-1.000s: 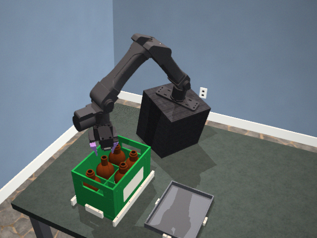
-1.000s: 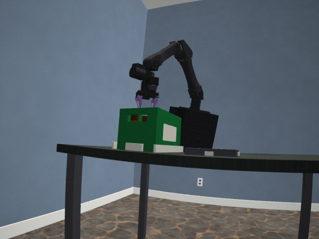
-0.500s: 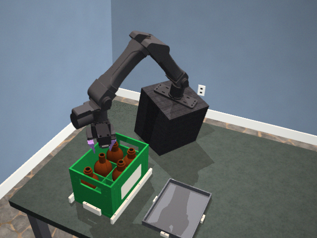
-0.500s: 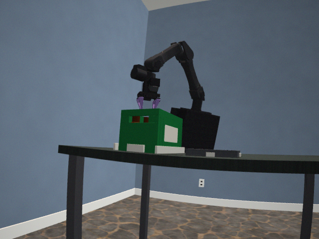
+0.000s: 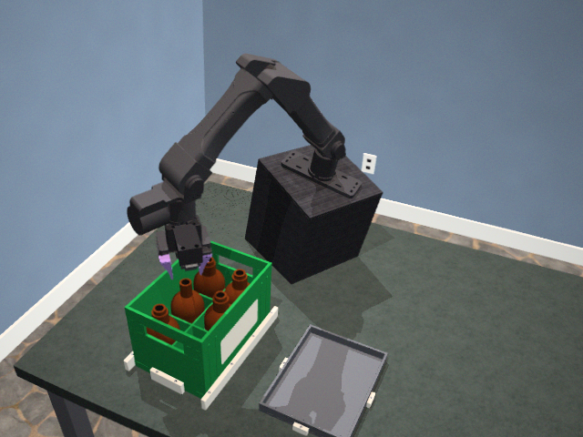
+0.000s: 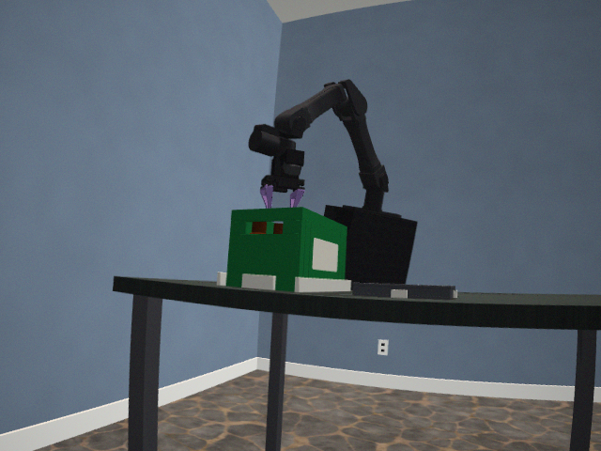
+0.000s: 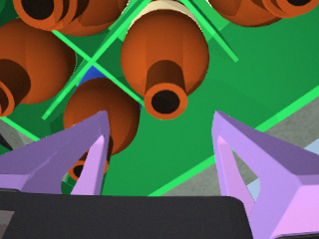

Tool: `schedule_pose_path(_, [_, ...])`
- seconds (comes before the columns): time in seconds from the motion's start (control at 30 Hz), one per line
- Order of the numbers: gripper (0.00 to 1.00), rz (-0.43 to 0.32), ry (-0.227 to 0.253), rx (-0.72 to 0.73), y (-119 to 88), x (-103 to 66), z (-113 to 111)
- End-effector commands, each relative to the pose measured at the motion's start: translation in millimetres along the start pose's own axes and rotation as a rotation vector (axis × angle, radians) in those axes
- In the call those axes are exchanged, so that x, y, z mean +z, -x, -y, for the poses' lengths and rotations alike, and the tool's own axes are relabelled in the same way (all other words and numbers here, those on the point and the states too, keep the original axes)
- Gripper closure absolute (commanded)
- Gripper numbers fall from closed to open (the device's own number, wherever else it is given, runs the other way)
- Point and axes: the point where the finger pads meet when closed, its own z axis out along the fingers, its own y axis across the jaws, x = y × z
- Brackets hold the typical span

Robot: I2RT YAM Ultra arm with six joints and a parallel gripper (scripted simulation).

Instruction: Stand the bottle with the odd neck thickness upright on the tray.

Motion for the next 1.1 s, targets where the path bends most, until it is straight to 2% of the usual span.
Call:
schedule_pose_path(0.0, [0.39, 0.027, -0.029, 0.003, 4.8, -10.5, 4.1])
schedule_pose_path(0.4, [0.39, 0.027, -0.029, 0.003, 4.9, -10.6, 4.2])
schedule_pose_path(0.53, [0.39, 0.037, -0.051, -0.003, 10.5, -17.0, 12.6])
schedule_pose_path(0.8, [0.39, 0.016, -0.006, 0.007, 5.6, -4.2, 7.1])
schedule_pose_path(0.9, [0.39, 0.025, -0.025, 0.002, 9.2, -12.8, 10.0])
schedule_pose_path(1.07, [0.39, 0.026, -0.027, 0.002, 9.5, -13.7, 10.3])
